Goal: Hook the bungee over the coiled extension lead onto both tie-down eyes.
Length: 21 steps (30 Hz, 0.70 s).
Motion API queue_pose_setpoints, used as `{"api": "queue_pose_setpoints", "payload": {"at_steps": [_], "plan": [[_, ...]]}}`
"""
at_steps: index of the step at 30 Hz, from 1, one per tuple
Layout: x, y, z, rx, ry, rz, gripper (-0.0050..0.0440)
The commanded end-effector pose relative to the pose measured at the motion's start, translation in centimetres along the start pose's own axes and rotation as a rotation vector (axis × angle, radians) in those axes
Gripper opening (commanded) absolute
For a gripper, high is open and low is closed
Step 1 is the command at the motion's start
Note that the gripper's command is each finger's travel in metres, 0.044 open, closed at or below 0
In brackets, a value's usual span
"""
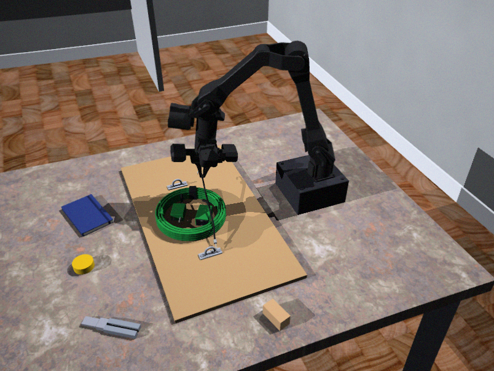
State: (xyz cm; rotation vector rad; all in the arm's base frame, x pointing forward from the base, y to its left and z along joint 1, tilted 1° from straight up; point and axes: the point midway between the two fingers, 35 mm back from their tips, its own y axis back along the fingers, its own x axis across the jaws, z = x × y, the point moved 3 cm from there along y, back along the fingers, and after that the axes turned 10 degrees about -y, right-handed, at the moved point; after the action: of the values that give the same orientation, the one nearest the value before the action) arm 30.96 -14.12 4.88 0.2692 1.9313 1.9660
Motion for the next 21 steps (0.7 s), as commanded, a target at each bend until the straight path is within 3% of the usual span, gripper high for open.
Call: {"api": "queue_pose_setpoints", "payload": {"at_steps": [1,21], "plan": [[-1.7,0.7,-0.6,0.006,0.025,-0.047,-0.005],[-4.2,0.3,-2.3,0.006,0.148,-0.093,-0.005]]}}
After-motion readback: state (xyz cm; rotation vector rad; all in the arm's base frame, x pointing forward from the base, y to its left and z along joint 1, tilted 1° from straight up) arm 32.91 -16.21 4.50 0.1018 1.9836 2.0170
